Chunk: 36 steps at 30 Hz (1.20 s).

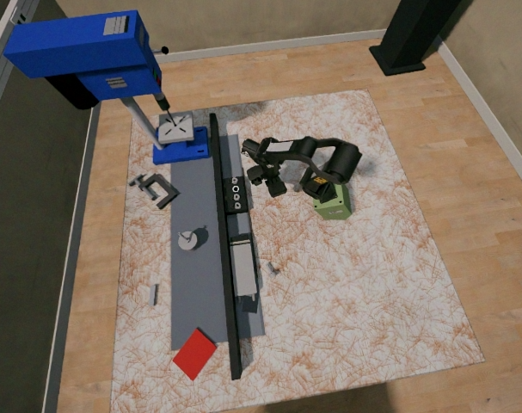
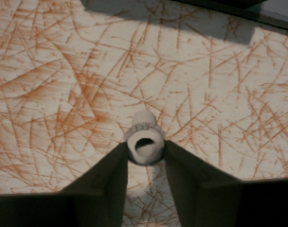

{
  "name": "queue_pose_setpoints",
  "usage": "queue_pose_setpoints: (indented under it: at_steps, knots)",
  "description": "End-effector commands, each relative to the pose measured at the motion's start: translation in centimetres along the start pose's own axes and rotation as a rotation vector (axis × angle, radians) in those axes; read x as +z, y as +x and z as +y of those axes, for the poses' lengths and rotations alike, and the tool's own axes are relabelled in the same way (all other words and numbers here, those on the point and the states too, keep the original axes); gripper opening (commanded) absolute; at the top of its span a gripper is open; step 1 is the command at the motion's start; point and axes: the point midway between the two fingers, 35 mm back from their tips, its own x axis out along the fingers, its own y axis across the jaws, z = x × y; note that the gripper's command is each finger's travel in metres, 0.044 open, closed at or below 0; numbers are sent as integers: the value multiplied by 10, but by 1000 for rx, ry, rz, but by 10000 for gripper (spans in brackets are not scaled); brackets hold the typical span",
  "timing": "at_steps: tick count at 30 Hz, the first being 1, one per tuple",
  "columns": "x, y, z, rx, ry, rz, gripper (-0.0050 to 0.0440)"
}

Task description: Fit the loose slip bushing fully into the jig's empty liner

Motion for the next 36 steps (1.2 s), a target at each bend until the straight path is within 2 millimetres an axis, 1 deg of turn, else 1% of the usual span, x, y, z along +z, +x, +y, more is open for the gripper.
queue_pose_setpoints:
  at_steps: [1, 7, 9, 19, 21, 26, 28, 36]
  knots:
    - [9, -4, -6, -11, -2, -6, -50]
    - [29, -8, -17, -9, -1, -5, -50]
    - [29, -8, -17, -9, -1, -5, -50]
    - [68, -12, -34, -6, 0, -6, -50]
    - [74, -12, -36, -6, 0, -6, -50]
    - [74, -12, -36, -6, -10, -6, -50]
    - [74, -12, -36, -6, -43, -6, -50]
    - [74, -12, -36, -4, -298, -6, -50]
